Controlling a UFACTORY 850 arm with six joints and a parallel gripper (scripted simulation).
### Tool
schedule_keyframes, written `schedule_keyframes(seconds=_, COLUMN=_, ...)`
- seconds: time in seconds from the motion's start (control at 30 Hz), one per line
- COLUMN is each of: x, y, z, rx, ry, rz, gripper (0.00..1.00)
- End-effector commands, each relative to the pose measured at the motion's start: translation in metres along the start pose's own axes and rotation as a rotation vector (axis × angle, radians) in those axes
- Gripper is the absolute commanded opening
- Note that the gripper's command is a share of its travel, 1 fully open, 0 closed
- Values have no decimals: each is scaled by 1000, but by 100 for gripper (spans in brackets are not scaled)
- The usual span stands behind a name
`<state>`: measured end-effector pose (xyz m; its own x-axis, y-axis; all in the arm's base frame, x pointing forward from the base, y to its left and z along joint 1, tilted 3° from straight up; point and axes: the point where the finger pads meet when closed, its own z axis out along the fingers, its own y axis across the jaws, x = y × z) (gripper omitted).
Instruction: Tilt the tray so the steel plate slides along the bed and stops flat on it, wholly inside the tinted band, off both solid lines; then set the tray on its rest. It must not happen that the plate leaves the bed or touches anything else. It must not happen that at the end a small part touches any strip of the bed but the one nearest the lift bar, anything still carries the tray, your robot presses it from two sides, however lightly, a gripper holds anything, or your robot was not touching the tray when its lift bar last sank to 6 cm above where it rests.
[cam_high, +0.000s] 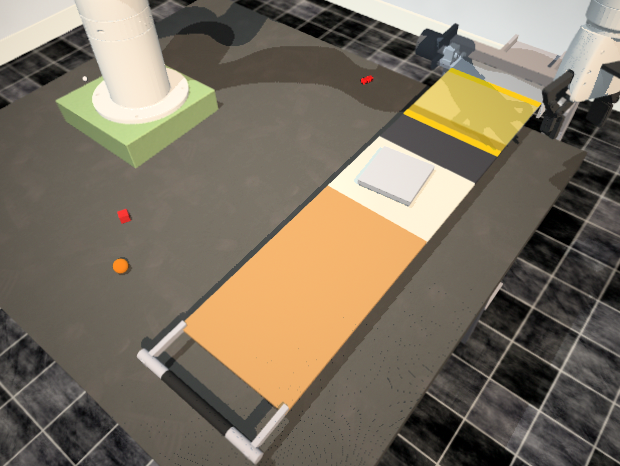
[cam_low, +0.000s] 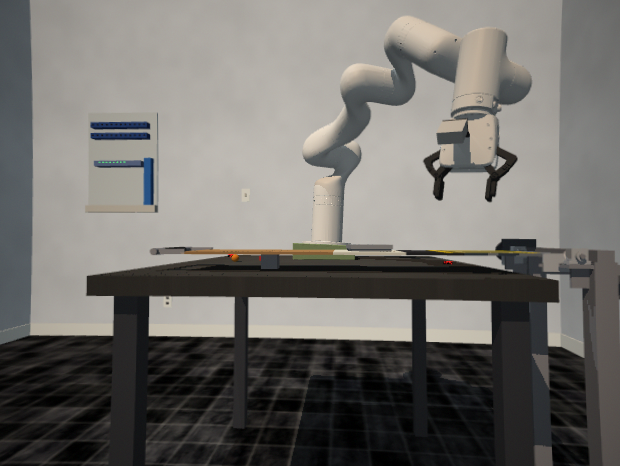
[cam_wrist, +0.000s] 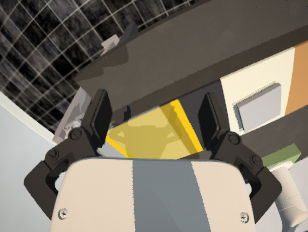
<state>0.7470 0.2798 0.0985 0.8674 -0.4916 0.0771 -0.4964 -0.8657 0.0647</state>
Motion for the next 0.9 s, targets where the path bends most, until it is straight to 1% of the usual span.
schedule_keyframes(seconds=0.0, x=1, y=-1, z=-2, rx=2, ry=2, rz=0, gripper=100)
schedule_keyframes(seconds=0.6, x=2, y=0, z=-1, rx=2, ry=1, rz=5, gripper=100)
schedule_keyframes(seconds=0.67, x=8, y=7, z=-1, rx=2, ry=-1, rz=36, gripper=100)
schedule_keyframes(seconds=0.77, x=28, y=30, z=3, rx=0, ry=-9, rz=139, gripper=100)
schedule_keyframes(seconds=0.87, x=28, y=30, z=3, rx=0, ry=-9, rz=139, gripper=100)
